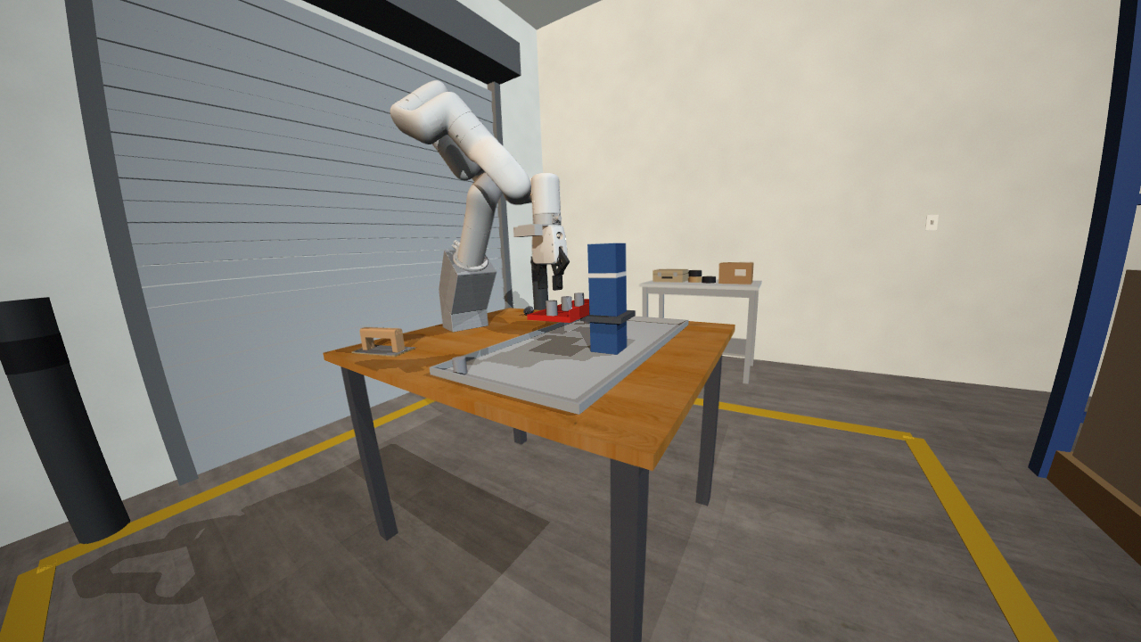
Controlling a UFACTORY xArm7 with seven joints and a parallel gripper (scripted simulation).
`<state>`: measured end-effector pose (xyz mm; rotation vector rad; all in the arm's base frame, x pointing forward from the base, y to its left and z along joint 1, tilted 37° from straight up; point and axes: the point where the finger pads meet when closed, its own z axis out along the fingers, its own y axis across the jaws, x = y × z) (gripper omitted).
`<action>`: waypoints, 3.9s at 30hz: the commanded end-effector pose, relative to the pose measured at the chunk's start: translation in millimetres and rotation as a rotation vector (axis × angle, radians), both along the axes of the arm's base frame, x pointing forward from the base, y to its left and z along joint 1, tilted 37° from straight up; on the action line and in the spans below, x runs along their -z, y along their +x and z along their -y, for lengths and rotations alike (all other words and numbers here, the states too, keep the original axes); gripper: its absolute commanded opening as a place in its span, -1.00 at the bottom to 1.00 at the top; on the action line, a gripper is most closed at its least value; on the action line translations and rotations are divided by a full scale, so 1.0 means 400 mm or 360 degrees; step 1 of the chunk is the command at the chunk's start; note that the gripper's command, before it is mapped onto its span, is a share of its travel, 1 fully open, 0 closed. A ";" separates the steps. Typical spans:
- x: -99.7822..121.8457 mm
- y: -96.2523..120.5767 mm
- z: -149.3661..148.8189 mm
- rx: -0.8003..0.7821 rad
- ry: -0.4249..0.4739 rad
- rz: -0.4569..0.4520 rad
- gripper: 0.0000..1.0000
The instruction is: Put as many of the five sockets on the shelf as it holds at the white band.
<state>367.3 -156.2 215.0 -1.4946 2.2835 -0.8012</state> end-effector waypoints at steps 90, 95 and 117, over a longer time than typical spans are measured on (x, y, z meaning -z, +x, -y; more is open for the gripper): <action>0.102 0.075 0.038 0.0000 -0.0001 0.0004 -1.00; 0.102 0.075 0.038 0.0000 -0.0001 0.0004 -1.00; 0.043 0.036 0.016 0.0000 -0.0001 0.0004 -1.00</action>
